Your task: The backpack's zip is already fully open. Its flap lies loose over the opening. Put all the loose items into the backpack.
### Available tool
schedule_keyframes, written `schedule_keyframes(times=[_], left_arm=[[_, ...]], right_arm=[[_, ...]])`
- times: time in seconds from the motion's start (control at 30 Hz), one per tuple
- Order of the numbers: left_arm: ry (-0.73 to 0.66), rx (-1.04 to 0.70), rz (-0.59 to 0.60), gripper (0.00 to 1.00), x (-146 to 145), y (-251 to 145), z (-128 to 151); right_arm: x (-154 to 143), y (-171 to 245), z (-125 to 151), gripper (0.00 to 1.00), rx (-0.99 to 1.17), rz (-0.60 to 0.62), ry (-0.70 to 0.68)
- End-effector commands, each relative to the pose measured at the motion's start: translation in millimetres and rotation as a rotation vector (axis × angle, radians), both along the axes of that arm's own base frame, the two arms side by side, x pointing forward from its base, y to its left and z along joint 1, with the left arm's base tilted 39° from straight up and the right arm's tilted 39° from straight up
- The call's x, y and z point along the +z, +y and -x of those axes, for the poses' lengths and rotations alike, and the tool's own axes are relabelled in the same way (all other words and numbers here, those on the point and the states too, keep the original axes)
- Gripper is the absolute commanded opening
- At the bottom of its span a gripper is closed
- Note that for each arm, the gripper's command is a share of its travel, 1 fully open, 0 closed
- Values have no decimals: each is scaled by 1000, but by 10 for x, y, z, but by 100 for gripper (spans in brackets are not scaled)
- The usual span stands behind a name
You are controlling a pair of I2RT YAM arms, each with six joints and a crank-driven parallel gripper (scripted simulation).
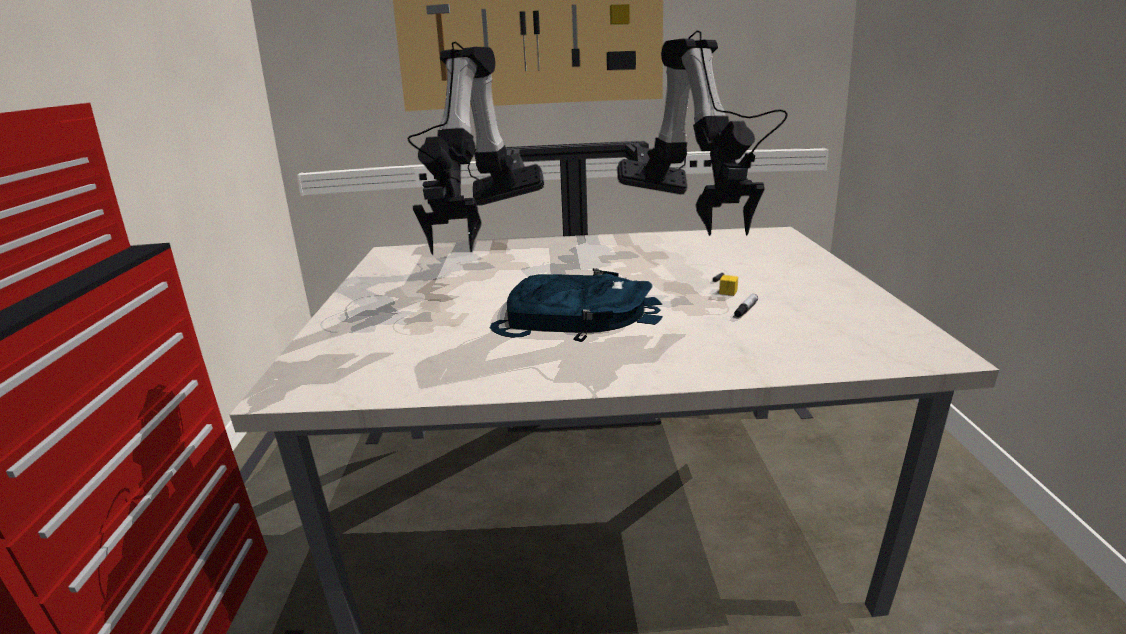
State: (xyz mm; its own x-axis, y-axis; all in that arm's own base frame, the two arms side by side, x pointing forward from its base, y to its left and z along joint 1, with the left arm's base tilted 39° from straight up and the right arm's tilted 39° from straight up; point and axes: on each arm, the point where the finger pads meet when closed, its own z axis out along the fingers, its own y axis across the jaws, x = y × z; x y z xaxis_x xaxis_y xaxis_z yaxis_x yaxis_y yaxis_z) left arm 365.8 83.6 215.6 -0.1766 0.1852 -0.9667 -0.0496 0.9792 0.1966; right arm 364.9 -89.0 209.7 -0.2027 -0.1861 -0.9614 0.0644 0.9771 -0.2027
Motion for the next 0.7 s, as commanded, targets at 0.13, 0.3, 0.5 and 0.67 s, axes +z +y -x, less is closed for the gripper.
schedule_keyframes(times=[0.13, 0.3, 0.5, 0.67], left_arm=[[-20, -5, -5, 100, 78, -14, -8], [-20, -5, -5, 100, 78, -14, -8], [-20, -5, -5, 100, 78, -14, -8], [-20, -5, -5, 90, 78, -14, -8]], right_arm=[[67, 12, -7, 100, 4, 6, -18], [67, 12, -7, 100, 4, 6, -18], [67, 12, -7, 100, 4, 6, -18], [67, 12, -7, 90, 4, 6, -18]])
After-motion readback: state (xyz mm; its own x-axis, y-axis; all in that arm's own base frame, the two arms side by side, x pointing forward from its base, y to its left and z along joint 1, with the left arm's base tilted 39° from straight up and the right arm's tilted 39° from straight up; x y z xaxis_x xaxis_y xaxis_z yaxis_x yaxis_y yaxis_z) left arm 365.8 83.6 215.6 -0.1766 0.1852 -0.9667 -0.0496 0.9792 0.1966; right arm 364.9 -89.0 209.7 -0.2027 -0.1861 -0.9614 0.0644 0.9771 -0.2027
